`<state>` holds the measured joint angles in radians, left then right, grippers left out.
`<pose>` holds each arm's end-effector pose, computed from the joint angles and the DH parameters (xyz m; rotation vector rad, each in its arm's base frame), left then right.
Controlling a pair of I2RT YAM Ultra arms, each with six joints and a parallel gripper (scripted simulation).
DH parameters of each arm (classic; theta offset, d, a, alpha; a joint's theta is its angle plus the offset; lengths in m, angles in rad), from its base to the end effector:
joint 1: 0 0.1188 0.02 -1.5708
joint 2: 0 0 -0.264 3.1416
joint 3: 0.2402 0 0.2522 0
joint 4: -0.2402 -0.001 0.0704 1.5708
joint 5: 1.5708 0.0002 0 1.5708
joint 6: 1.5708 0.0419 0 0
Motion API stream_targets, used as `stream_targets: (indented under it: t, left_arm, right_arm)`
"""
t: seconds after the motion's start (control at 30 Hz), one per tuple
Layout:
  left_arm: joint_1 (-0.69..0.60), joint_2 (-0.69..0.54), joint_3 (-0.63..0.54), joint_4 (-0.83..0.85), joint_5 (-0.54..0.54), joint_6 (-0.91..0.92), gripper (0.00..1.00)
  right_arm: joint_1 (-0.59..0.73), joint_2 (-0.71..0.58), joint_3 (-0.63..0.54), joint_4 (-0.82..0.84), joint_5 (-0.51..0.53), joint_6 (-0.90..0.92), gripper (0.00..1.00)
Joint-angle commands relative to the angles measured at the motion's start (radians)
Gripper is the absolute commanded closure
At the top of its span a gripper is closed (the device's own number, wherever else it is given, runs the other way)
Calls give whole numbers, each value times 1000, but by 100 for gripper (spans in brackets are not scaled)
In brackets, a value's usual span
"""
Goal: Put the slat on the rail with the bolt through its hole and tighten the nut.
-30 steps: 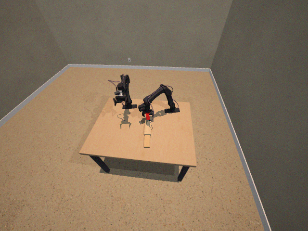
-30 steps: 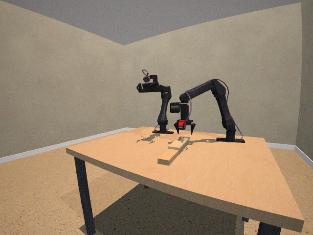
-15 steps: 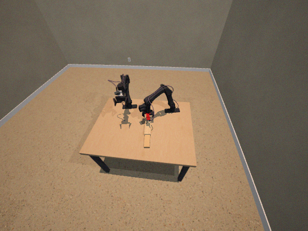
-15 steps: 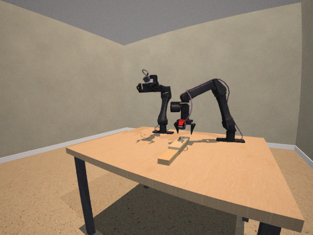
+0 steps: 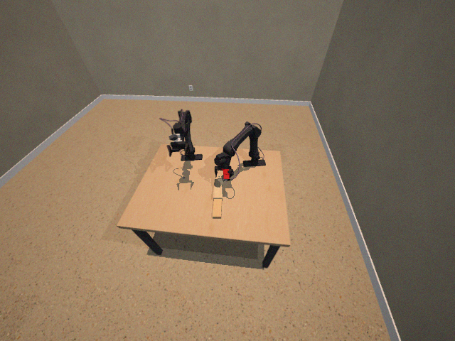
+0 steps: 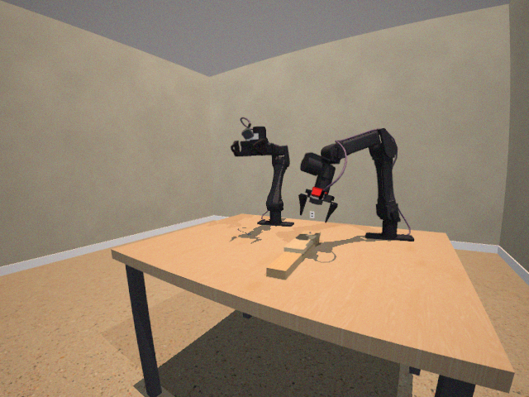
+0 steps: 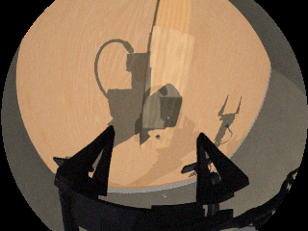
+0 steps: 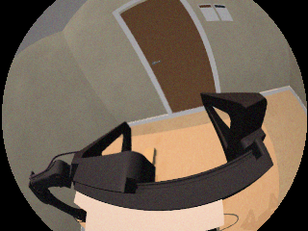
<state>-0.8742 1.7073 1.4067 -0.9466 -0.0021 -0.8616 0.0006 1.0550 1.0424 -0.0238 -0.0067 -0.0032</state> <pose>0.2210 -0.2625 0.2586 0.0178 2.9091 -0.3603 0.2477 0.0014 0.4011 -0.0082 1.6072 0.0034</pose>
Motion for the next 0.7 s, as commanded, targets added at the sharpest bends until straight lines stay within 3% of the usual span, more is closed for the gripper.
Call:
stream_targets:
  t: [0.0,0.67]
  left_arm:
    - [52,-69,-24,103,-15,96,0]
    - [316,-262,-130,379,-8,344,0]
  right_arm:
    - [-1,-11,10,28,7,3,0]
    - [-1,-11,10,28,7,3,0]
